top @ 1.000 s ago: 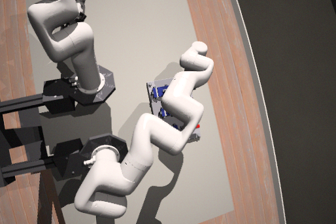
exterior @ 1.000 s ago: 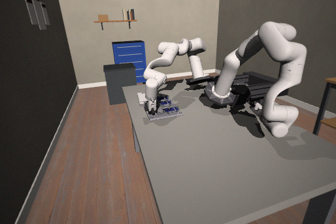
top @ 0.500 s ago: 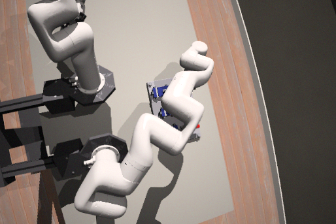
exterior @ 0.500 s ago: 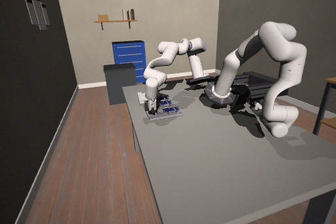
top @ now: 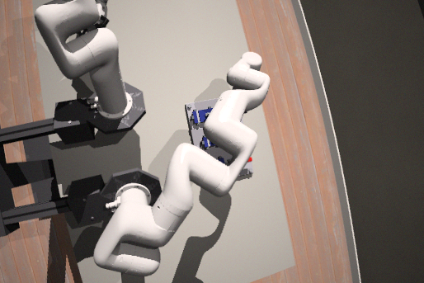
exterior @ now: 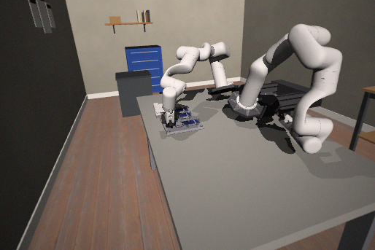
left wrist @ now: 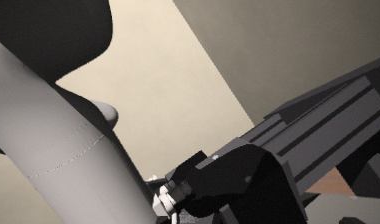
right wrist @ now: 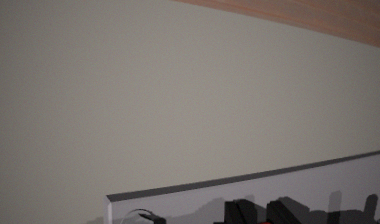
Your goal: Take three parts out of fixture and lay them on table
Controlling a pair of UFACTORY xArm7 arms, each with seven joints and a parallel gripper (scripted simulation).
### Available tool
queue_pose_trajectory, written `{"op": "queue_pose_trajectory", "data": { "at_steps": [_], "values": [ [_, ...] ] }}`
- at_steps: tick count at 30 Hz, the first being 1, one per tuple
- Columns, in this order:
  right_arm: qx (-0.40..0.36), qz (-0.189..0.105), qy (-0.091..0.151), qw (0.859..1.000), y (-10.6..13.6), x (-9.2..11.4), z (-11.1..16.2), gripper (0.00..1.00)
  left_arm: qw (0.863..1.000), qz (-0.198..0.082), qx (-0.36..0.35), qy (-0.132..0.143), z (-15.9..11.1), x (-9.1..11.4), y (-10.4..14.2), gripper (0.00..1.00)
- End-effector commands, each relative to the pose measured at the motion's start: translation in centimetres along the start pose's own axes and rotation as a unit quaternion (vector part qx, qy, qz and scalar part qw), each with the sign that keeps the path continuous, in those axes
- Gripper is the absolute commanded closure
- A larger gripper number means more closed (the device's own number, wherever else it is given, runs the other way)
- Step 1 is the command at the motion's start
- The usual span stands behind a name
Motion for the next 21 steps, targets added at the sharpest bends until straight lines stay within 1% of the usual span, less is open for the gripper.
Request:
{"op": "queue_pose_trajectory", "data": {
  "at_steps": [1,21],
  "values": [
    [-0.001,0.002,-0.002,1.0,-0.15,0.31,-0.01,1.0,1.0,0.0,0.001,0.001,-0.01,0.06,-0.04,0.0],
    [-0.001,0.002,-0.002,1.0,-0.1,0.46,0.08,1.0,1.0,0.0,0.001,0.001,-0.01,0.06,-0.04,0.0]
  ]
}}
Point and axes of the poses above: on each arm, the point where the finger pads meet when closed, its own x axis back along the fingers, its own z axis across the jaws, y = z × x, the point moved 1 cm from there along x, back along the fingers, and after that the axes turned 7 degrees about -x, right-handed, at the moved point
